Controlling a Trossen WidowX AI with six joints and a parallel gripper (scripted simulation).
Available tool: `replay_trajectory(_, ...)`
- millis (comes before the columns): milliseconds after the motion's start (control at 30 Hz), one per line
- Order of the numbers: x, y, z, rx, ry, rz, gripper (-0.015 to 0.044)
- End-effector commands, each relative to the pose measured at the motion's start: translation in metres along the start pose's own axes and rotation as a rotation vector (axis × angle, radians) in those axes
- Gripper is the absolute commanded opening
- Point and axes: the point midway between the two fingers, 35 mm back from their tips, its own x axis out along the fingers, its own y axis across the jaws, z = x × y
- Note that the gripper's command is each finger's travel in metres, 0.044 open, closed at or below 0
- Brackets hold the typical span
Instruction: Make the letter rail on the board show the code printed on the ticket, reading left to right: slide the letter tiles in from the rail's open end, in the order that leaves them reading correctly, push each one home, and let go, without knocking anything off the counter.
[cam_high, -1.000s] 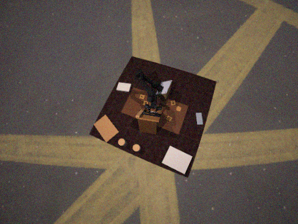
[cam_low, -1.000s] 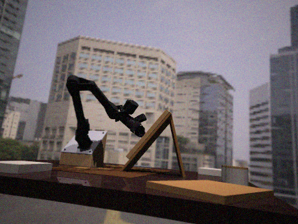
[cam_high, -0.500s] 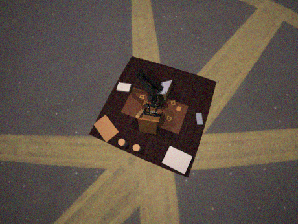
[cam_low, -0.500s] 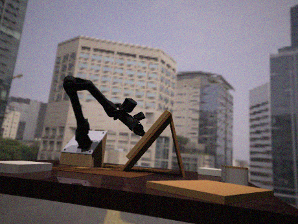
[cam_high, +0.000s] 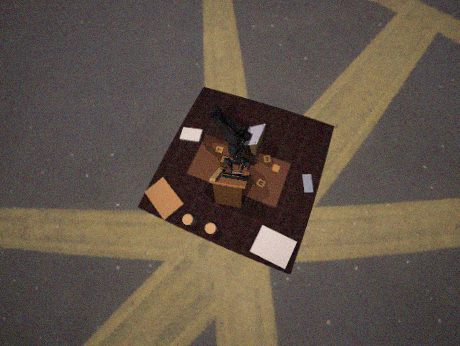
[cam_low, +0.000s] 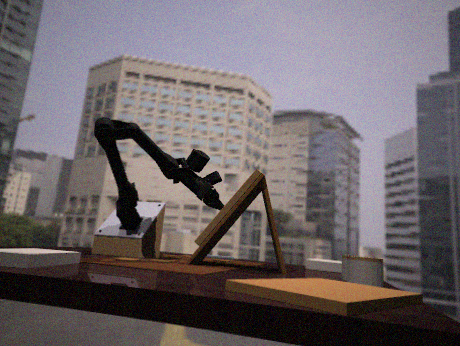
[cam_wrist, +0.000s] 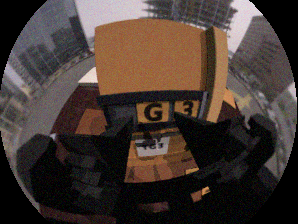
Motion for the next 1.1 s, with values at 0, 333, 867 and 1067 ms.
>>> replay_trajectory(0,-0.003,0.000,0.000,0.004,0.002,-0.004,0.0295)
replay_trajectory(333,-0.010,0.001,0.001,0.004,0.003,-0.004,0.0295)
replay_trajectory(867,-0.021,-0.001,0.001,0.004,0.003,-0.003,0.0295)
replay_trajectory(1067,-0.020,0.000,0.001,0.001,0.000,0.001,0.0190)
